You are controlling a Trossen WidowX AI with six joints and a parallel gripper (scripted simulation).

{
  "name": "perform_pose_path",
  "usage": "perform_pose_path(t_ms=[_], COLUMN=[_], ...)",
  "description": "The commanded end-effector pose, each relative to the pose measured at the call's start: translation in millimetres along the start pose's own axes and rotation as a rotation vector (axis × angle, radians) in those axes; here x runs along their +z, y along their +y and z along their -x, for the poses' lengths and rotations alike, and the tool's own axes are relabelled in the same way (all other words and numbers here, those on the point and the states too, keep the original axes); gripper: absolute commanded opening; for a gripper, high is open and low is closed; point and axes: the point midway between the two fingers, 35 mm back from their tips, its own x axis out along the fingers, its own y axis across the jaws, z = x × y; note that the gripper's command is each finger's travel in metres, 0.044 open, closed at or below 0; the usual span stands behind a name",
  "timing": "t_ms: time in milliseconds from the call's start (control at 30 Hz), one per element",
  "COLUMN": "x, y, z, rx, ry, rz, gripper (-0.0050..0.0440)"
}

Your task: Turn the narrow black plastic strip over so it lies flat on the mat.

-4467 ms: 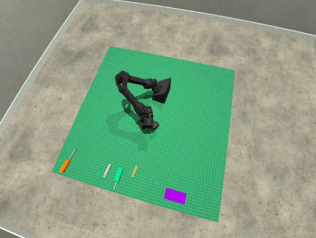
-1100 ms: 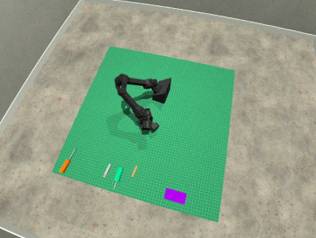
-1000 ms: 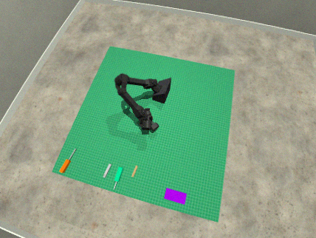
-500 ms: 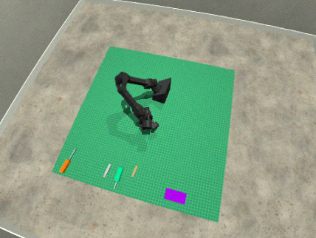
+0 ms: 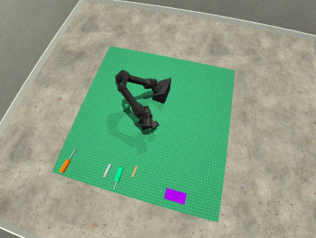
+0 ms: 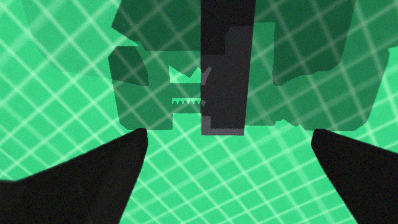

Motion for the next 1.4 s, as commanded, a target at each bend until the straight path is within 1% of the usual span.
perform_pose_path(t_ms=[0, 333, 1367], x=[6.9, 6.8, 5.5], y=[1.8, 1.7, 0.9], z=[12.0, 17.8, 17.2], rx=[0.023, 0.023, 0.018], ry=[-0.014, -0.014, -0.011], rz=[-0.024, -0.024, -0.02], gripper=[0.044, 0.044, 0.044])
